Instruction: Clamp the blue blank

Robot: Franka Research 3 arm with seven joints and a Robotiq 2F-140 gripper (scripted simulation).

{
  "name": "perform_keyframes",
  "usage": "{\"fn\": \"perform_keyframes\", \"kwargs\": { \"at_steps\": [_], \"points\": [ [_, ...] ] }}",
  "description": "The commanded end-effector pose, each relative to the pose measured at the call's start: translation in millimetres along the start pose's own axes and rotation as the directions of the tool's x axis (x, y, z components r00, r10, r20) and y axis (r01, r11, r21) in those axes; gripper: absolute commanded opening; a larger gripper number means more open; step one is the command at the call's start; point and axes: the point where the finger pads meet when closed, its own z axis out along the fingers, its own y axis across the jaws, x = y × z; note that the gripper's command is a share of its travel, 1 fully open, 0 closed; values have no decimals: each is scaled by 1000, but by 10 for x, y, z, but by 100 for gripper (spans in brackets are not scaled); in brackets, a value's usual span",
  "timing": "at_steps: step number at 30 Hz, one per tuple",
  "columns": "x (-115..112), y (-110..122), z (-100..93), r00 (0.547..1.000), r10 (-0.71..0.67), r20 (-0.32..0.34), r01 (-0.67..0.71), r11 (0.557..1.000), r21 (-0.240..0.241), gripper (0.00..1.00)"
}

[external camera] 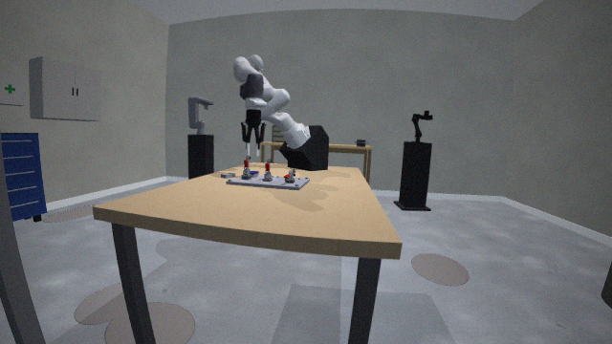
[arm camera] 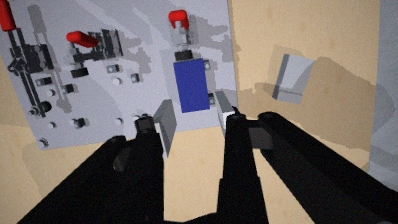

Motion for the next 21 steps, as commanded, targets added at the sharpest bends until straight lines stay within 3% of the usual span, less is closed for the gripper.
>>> {"fn": "perform_keyframes", "kwargs": {
  "at_steps": [1, 10, 21],
  "points": [
    [79, -29, -7, 1000, 17, -17, -17, 1000, 10, 28],
    [557, -21, -15, 1000, 17, -17, -17, 1000, 10, 28],
    [841, -16, -20, 1000, 17, -17, -17, 1000, 10, 28]
  ]
}}
